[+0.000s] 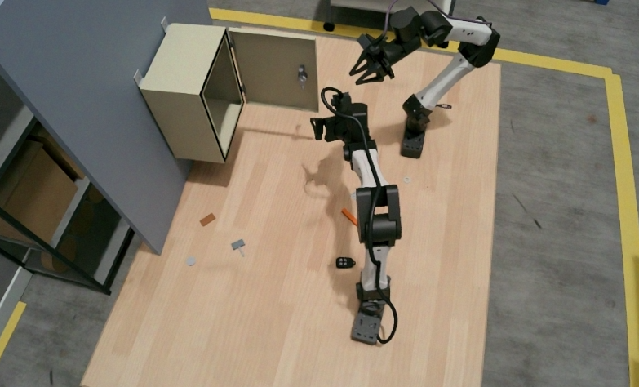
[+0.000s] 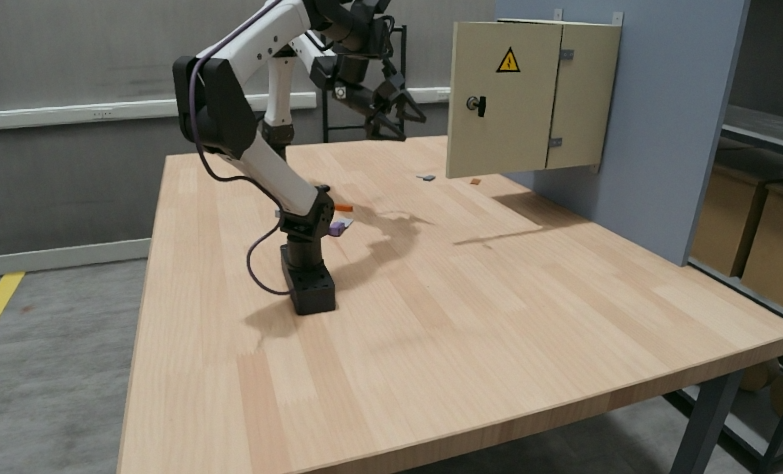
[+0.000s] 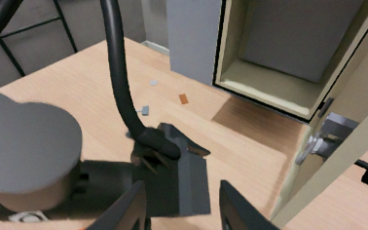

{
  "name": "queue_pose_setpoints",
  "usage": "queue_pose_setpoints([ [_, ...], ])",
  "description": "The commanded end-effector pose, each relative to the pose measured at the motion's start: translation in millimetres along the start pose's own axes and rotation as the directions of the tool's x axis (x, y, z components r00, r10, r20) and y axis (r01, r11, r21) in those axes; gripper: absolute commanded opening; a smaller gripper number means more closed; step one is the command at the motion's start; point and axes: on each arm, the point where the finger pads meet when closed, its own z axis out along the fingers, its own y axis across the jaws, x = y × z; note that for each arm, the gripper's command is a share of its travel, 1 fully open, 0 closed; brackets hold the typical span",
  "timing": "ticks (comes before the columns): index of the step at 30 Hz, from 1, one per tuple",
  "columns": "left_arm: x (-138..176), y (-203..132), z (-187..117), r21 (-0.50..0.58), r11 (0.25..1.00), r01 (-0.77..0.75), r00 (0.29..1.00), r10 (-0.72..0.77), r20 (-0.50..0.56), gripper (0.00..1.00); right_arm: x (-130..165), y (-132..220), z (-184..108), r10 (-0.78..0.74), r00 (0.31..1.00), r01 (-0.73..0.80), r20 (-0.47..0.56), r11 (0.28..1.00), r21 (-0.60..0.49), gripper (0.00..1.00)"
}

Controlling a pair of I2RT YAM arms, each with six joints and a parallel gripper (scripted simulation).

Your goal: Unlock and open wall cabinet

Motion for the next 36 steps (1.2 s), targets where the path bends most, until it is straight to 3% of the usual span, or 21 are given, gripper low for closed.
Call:
queue_pose_setpoints([
  [1,-6.2,12.9,-28.0,0.087,0.996,0.034,0.999,-0.034,0.001,1.00,3.5,-1.1,1.1,0.003,1.000,-0.003,-0.003,1.000,0.001,0.37],
  [11,-62.9,98.2,-139.0,0.121,0.972,0.203,0.954,-0.224,0.200,1.00,3.5,-1.1,1.1,0.003,1.000,-0.003,-0.003,1.000,0.001,0.37],
  [13,-67.3,111.1,-164.1,0.137,0.965,0.224,0.938,-0.252,0.239,1.00,3.5,-1.1,1.1,0.003,1.000,-0.003,-0.003,1.000,0.001,0.37],
  [15,-67.3,111.1,-164.1,0.137,0.965,0.224,0.938,-0.252,0.239,1.00,3.5,-1.1,1.1,0.003,1.000,-0.003,-0.003,1.000,0.001,0.37],
  [25,-71.5,170.1,-275.9,0.111,0.964,0.242,0.847,-0.266,0.460,1.00,3.5,-1.1,1.1,0.003,1.000,-0.003,-0.003,1.000,0.001,0.37],
  [30,-67.8,184.6,-307.2,0.079,0.966,0.245,0.814,-0.249,0.524,1.00,3.5,-1.1,1.1,0.003,1.000,-0.003,-0.003,1.000,0.001,0.37],
  [33,-63.9,185.5,-300.8,0.071,0.967,0.246,0.824,-0.247,0.510,1.00,3.5,-1.1,1.1,0.003,1.000,-0.003,-0.003,1.000,0.001,0.37],
  [34,-66.0,189.0,-318.2,0.065,0.967,0.247,0.802,-0.242,0.547,1.00,3.5,-1.1,1.1,0.003,1.000,-0.003,-0.003,1.000,0.001,0.37],
  [36,-65.1,191.2,-323.5,0.057,0.967,0.249,0.795,-0.238,0.558,1.00,3.5,-1.1,1.1,0.003,1.000,-0.003,-0.003,1.000,0.001,0.37],
])
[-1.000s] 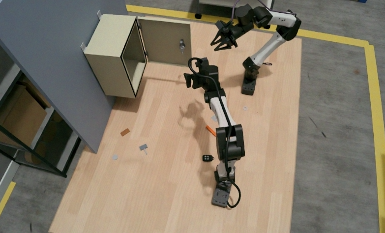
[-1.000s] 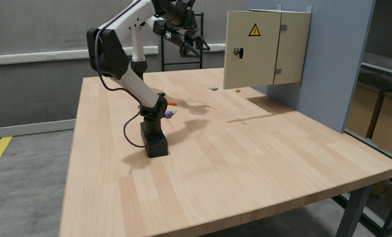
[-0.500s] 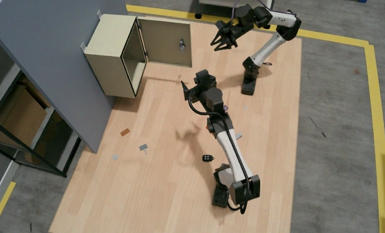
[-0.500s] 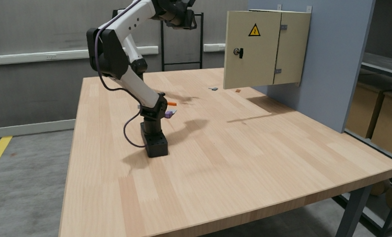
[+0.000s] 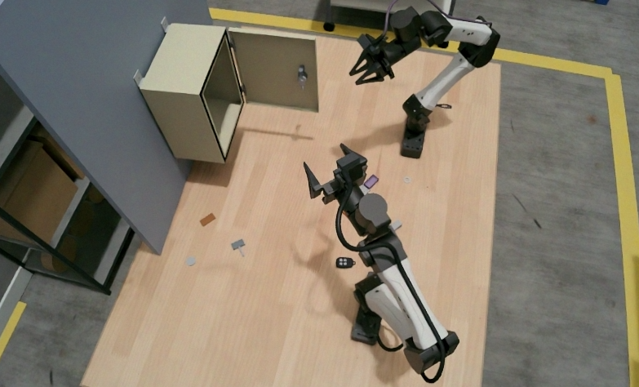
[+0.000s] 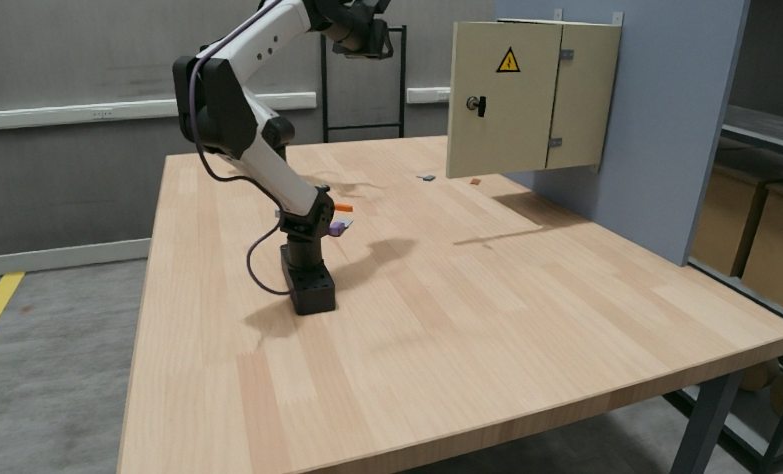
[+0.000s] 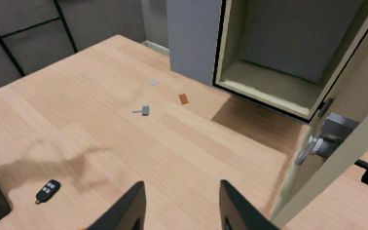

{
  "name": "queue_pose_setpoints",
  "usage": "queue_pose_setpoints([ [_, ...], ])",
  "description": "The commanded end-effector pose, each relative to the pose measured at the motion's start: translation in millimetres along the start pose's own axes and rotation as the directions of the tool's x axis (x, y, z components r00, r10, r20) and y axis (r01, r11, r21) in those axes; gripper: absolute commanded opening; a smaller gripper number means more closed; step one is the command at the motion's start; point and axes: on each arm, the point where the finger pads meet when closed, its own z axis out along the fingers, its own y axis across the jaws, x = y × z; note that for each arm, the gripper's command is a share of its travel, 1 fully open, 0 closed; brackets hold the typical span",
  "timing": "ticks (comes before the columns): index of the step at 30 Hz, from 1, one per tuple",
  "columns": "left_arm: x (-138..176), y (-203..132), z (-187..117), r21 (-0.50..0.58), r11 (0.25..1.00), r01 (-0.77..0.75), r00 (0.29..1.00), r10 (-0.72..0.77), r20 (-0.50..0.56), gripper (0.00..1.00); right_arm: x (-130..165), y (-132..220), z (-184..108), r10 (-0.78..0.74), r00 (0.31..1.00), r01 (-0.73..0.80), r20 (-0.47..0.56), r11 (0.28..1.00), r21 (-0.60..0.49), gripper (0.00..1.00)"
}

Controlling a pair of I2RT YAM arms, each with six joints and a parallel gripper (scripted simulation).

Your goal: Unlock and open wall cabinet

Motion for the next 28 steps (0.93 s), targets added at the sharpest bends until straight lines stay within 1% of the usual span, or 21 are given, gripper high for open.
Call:
queue_pose_setpoints([
  [1,0.5,-0.5,-8.3,0.015,1.000,-0.015,1.000,0.015,0.006,1.00,3.5,-1.1,1.1,0.003,1.000,-0.003,-0.003,1.000,0.001,0.37],
  [2,1.6,0.5,-1.4,0.011,1.000,-0.015,1.000,0.015,-0.001,1.00,3.5,-1.1,1.1,0.003,1.000,-0.003,-0.003,1.000,0.001,0.37],
  [10,-1.0,1.8,-2.2,0.003,1.000,-0.013,1.000,0.013,0.005,1.00,3.5,-1.1,1.1,0.003,1.000,-0.003,-0.003,1.000,0.001,0.37],
  [11,-1.0,1.8,-2.2,0.003,1.000,-0.013,1.000,0.013,0.005,1.00,-1.2,-1.3,-1.2,0.002,1.000,-0.002,0.008,1.000,0.004,0.37],
  [28,-2.1,1.1,-2.4,0.006,1.000,-0.007,1.000,0.007,0.007,1.00,-1.2,-1.3,-1.2,0.002,1.000,-0.002,0.008,1.000,0.004,0.37],
])
